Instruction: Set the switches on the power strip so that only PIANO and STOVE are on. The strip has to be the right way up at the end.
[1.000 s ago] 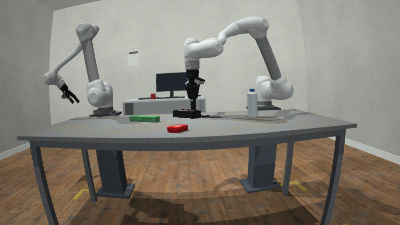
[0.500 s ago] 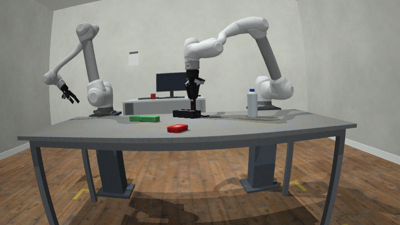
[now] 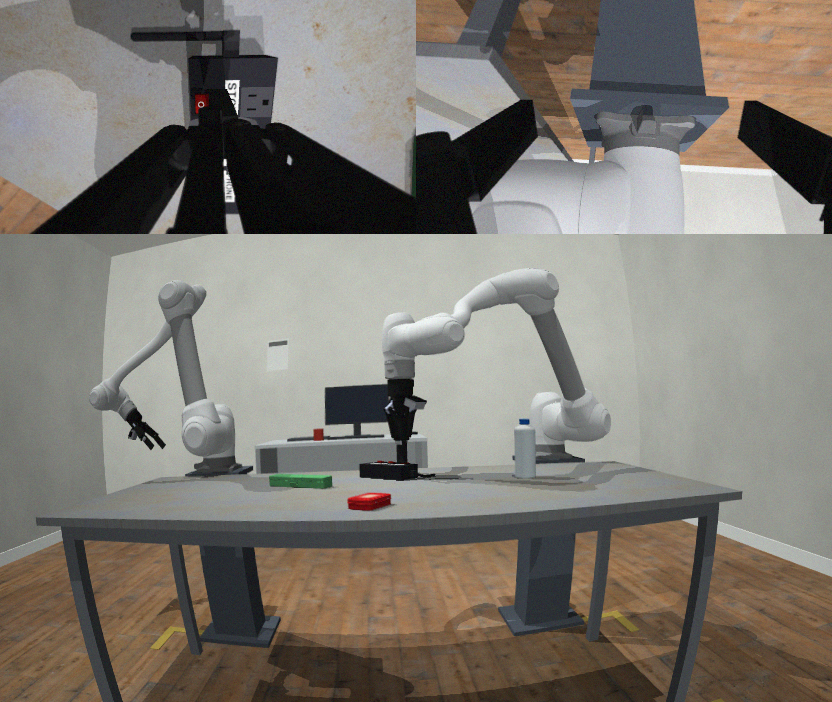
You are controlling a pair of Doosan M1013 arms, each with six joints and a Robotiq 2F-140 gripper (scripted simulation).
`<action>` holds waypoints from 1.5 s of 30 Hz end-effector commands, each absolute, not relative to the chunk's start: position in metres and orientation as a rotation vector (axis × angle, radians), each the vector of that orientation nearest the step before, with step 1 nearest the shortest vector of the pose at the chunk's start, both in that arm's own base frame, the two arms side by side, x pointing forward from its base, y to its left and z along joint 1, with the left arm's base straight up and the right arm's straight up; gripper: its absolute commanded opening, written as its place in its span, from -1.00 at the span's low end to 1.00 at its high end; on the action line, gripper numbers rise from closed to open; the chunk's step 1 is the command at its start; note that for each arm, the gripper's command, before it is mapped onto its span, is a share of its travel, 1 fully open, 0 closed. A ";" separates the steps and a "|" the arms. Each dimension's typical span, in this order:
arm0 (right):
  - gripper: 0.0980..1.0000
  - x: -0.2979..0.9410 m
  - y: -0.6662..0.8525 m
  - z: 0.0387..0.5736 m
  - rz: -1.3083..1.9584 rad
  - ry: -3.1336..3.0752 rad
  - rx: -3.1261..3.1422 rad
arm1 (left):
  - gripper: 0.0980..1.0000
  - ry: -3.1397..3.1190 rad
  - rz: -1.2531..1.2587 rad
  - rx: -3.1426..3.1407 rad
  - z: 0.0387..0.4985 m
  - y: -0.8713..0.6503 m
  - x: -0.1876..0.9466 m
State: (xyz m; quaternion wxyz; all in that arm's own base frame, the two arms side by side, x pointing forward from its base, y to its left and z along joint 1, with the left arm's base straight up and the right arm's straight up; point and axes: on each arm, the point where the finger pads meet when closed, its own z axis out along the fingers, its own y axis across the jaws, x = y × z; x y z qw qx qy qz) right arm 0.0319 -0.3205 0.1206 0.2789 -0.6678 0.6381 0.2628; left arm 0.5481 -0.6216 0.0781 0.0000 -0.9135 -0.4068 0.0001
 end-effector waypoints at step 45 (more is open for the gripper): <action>1.00 0.032 -0.321 0.121 0.704 1.712 -1.792 | -1.00 -1.278 -0.001 -2.871 0.116 -0.622 0.548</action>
